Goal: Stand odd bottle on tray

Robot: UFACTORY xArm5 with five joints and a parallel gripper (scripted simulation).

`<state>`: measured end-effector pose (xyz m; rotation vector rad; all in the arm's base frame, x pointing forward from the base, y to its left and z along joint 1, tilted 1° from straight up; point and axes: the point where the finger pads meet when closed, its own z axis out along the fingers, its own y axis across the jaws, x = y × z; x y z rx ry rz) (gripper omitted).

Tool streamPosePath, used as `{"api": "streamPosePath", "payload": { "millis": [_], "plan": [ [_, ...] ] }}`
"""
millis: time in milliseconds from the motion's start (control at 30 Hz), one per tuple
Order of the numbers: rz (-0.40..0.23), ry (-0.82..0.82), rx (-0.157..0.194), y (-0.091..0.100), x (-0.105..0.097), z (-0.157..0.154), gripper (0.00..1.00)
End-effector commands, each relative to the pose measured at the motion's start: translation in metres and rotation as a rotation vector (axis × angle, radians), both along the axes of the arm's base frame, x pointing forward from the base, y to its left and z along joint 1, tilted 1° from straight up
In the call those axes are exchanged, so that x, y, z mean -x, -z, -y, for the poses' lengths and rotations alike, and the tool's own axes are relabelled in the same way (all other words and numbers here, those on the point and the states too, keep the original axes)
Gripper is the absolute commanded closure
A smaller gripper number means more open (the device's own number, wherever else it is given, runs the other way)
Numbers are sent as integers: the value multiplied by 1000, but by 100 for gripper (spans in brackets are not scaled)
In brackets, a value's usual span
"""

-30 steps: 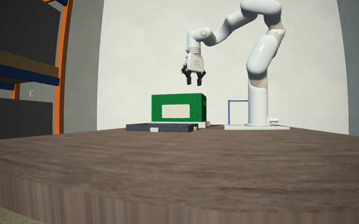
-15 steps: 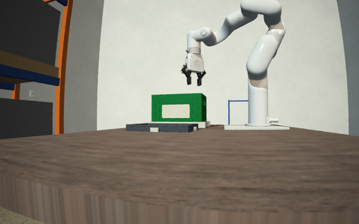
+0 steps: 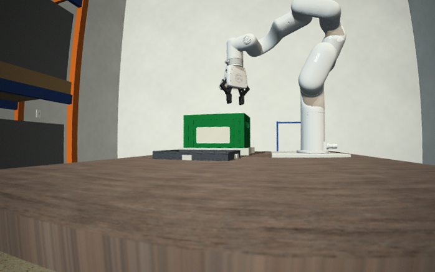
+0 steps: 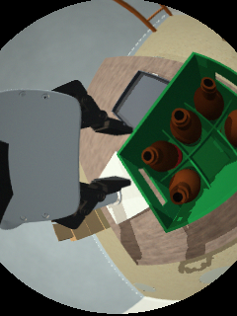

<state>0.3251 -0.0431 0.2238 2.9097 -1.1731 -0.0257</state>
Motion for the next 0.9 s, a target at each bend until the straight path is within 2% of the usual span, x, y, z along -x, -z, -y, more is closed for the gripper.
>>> {"api": "streamPosePath", "payload": {
  "millis": [0,867],
  "plan": [
    [3,0,0,1,-1,0,35],
    [3,0,0,31,-1,0,35]
  ]
}}
